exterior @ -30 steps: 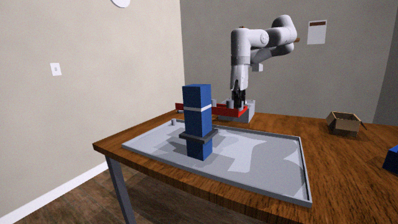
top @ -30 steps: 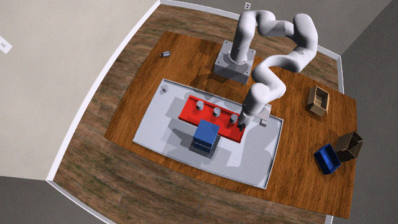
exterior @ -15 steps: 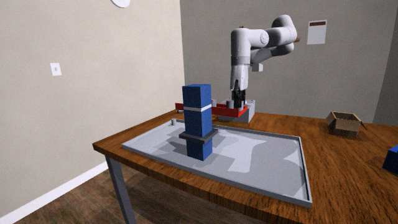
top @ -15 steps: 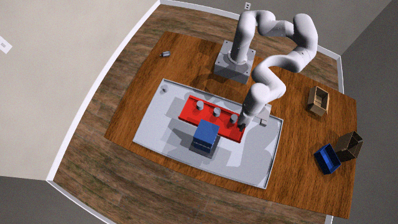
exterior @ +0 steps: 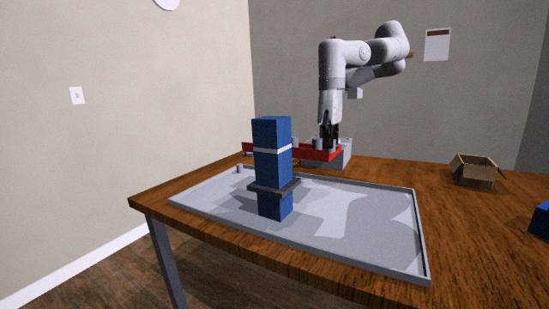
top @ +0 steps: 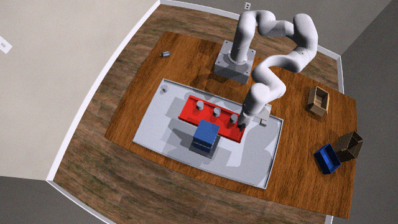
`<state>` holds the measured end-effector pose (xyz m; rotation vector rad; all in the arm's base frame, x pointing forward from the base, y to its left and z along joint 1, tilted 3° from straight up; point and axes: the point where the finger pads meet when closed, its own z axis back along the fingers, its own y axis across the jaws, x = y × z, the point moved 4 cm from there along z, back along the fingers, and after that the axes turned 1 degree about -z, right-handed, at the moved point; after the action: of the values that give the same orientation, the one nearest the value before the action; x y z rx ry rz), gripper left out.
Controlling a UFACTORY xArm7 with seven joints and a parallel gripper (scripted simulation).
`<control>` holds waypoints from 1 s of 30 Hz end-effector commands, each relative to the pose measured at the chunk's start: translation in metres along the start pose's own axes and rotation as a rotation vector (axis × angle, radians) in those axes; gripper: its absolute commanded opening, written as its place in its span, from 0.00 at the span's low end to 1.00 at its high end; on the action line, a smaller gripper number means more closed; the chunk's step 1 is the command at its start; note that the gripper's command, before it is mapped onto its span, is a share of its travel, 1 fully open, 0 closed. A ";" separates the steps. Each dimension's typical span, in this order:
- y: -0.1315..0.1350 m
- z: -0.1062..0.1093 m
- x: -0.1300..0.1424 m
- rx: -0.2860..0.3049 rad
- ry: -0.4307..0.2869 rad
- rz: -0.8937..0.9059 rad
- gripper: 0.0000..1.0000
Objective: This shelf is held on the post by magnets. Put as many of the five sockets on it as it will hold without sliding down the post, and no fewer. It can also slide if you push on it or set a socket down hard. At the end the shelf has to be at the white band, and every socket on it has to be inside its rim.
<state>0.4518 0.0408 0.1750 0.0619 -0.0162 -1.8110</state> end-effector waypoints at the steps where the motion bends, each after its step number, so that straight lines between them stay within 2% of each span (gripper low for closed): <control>1: 0.001 0.002 0.000 0.004 0.001 0.000 0.52; 20: 0.001 0.002 0.000 0.004 0.001 0.000 0.52; 30: 0.001 0.015 0.000 0.004 0.001 0.000 0.52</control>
<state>0.4514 0.0406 0.1838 0.0618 -0.0161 -1.8110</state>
